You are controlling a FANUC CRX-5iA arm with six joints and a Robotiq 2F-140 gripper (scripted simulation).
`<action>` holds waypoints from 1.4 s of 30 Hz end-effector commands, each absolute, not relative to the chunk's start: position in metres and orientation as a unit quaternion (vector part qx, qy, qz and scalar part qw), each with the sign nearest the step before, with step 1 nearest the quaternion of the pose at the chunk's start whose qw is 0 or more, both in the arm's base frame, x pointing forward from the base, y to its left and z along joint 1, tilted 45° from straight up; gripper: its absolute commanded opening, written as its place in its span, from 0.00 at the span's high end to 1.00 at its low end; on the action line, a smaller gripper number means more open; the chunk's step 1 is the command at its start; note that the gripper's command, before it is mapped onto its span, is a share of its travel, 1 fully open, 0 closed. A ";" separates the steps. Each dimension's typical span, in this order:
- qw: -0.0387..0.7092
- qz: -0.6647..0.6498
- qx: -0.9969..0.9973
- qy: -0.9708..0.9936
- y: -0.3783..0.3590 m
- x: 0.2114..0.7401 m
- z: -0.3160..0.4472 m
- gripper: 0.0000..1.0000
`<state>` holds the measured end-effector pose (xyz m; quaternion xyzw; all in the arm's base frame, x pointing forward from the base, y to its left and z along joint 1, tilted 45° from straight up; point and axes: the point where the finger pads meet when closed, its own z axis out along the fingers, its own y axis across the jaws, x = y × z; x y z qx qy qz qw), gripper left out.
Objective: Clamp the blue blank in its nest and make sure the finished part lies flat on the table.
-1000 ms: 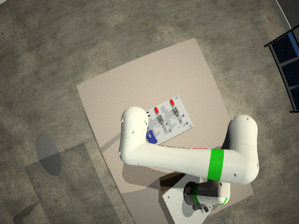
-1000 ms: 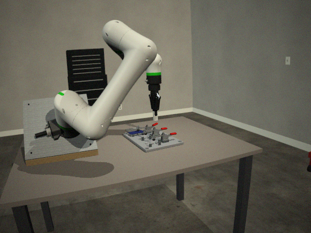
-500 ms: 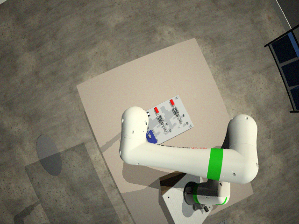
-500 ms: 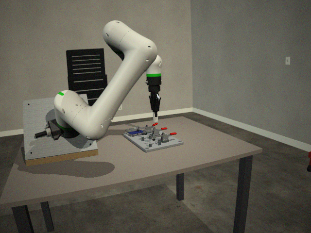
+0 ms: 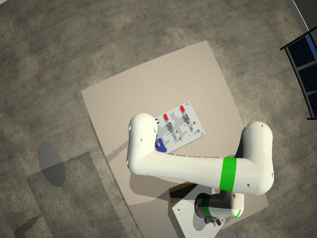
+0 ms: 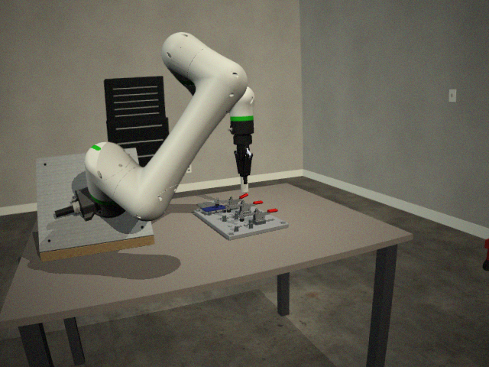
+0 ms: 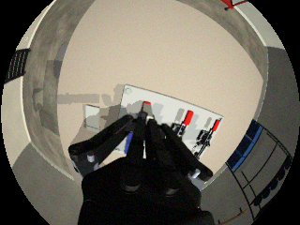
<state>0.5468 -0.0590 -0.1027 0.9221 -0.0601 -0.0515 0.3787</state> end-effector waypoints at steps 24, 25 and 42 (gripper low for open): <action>0.379 -0.051 0.922 -0.060 -0.061 0.546 -0.105 1.00; 0.379 -0.051 0.922 -0.060 -0.061 0.546 -0.105 1.00; 0.379 -0.051 0.922 -0.060 -0.063 0.546 -0.107 1.00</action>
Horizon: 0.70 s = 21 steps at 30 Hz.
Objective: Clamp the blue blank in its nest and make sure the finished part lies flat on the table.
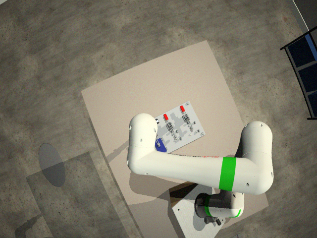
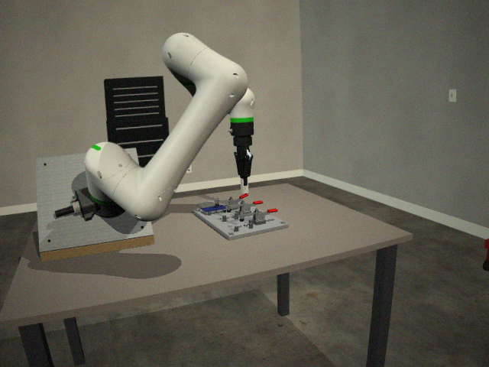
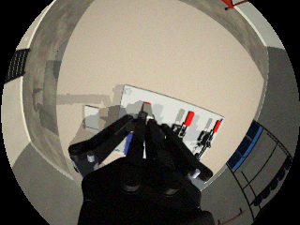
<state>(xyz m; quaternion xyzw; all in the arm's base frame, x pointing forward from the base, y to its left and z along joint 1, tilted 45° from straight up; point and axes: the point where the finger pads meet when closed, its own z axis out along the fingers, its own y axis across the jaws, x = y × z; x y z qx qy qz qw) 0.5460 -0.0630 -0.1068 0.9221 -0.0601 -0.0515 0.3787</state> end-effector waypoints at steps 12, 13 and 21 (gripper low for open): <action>0.379 -0.051 0.922 -0.060 -0.063 0.546 -0.107 1.00; 0.379 -0.051 0.922 -0.060 -0.063 0.546 -0.107 1.00; 0.379 -0.051 0.922 -0.060 -0.064 0.546 -0.108 1.00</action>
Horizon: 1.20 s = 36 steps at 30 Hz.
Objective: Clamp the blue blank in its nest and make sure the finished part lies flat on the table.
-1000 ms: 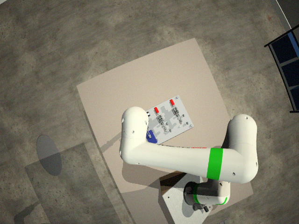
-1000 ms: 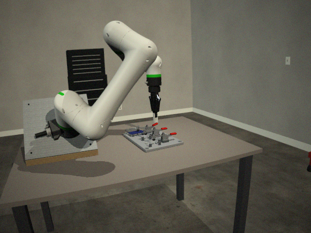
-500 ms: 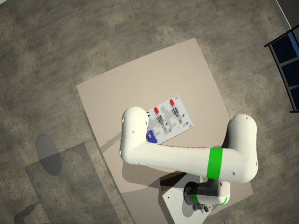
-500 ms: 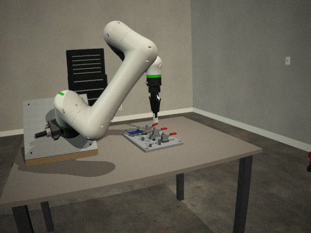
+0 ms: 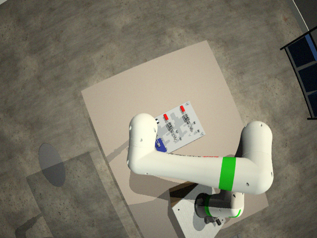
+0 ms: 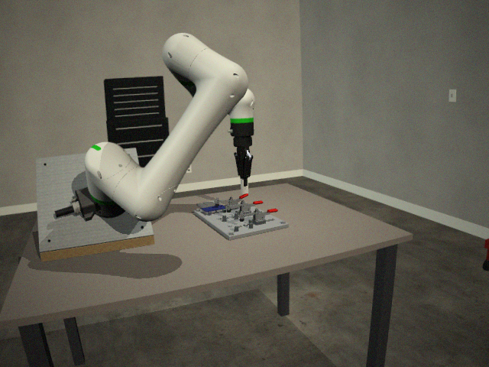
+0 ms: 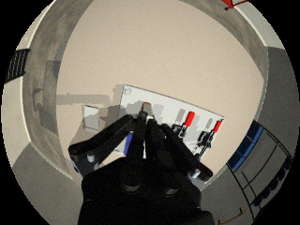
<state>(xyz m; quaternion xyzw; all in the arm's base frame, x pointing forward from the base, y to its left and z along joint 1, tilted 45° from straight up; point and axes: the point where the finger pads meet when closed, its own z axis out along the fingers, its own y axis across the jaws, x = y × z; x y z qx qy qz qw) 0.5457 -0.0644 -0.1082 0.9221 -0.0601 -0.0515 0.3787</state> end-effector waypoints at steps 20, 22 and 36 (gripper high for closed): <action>0.379 -0.051 0.922 -0.060 -0.066 0.546 -0.110 1.00; 0.379 -0.051 0.922 -0.060 -0.066 0.546 -0.110 1.00; 0.379 -0.051 0.922 -0.060 -0.067 0.545 -0.111 1.00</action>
